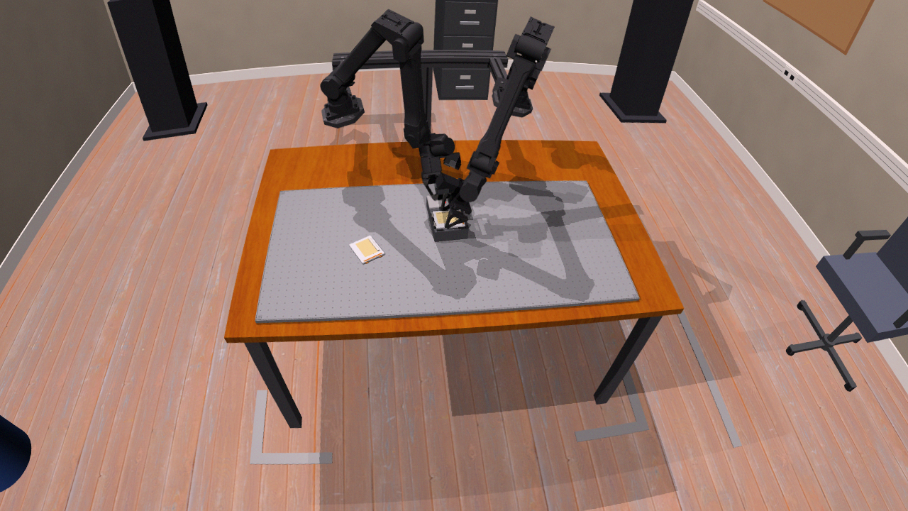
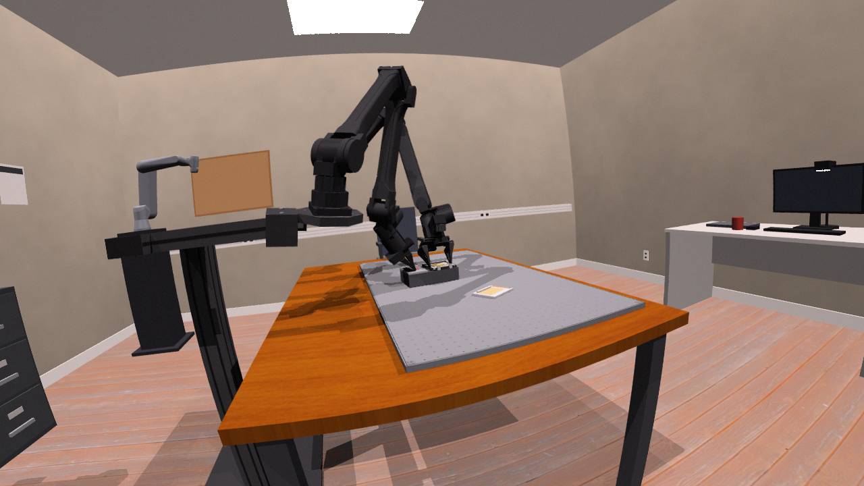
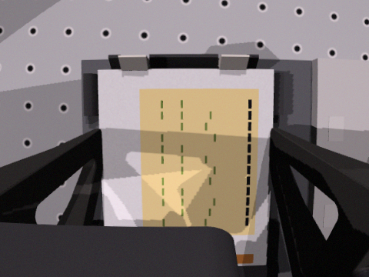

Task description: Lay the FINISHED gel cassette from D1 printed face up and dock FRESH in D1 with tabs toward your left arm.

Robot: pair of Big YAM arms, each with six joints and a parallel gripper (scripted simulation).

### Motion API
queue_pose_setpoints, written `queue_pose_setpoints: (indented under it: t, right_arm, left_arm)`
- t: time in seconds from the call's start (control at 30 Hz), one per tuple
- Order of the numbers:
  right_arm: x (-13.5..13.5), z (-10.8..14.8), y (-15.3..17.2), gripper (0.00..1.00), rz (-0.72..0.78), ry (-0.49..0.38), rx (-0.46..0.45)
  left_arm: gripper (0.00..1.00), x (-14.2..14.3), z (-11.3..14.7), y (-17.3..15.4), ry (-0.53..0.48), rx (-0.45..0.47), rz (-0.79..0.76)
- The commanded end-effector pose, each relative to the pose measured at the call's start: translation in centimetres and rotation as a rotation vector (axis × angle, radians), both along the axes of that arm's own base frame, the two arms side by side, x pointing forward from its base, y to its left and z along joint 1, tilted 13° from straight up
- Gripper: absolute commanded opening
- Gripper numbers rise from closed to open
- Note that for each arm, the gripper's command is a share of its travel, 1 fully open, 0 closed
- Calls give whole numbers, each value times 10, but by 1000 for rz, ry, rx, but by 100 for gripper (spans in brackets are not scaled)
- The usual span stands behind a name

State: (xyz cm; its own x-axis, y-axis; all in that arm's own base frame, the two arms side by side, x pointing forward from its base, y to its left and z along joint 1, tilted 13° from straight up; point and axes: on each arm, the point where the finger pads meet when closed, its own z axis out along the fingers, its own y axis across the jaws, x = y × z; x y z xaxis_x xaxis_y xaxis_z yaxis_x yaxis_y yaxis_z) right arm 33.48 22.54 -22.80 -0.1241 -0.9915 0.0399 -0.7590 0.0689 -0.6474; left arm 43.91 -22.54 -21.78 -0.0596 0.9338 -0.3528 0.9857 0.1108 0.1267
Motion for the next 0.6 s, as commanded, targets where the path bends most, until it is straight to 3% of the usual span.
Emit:
queue_pose_setpoints:
  t: [0.0, 0.57]
  right_arm:
    - [-28, -54, -41, 0, -7, 116, -87]
    - [-28, -54, -41, 0, -7, 116, -87]
  left_arm:
    - [0, 2, 9, -1, -13, -19, -6]
    - [0, 2, 12, -1, -17, -54, -11]
